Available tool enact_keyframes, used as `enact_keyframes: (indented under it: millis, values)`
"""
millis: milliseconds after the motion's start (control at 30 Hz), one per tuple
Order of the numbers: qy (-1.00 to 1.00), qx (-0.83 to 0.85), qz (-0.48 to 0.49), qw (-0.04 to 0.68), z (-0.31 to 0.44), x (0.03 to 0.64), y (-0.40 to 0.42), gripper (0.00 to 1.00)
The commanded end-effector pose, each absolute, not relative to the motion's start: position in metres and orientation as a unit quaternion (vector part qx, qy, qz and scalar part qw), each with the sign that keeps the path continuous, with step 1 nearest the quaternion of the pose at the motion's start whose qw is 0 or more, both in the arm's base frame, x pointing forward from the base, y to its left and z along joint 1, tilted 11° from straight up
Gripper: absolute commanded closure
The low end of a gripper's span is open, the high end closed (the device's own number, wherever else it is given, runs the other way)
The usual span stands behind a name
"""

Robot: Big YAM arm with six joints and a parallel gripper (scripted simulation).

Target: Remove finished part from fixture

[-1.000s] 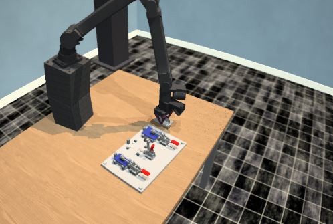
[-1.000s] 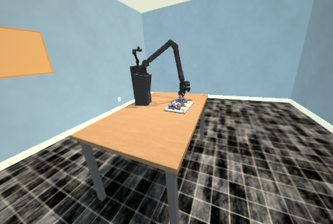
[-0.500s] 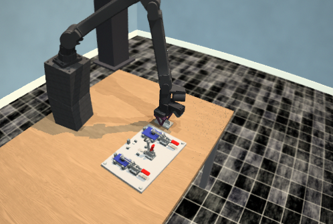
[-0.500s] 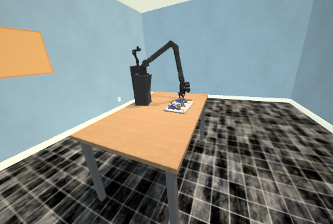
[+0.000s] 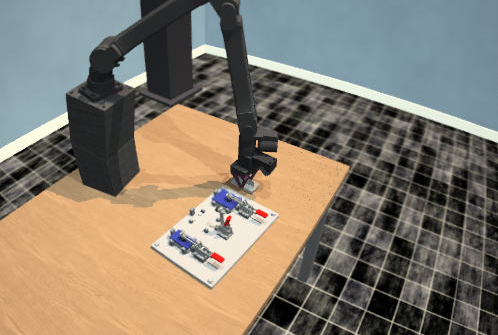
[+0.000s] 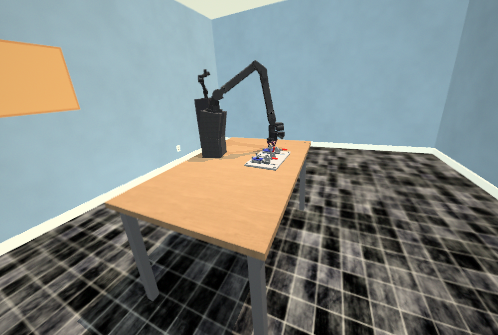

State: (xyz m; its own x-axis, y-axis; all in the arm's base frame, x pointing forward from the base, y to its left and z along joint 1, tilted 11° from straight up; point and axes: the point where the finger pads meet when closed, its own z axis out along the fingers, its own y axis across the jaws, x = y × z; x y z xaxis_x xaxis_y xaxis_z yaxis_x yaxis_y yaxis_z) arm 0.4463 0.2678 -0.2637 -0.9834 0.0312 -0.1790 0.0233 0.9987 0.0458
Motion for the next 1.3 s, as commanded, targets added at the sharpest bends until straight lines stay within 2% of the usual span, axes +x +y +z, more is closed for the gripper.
enact_keyframes:
  millis: [0,1267]
  values:
    - [0.995,0.016,0.026,0.096,-0.2652,0.4561,0.2663,1.00]
    - [0.996,0.017,0.021,0.089,-0.2668,0.4462,0.2592,1.00]
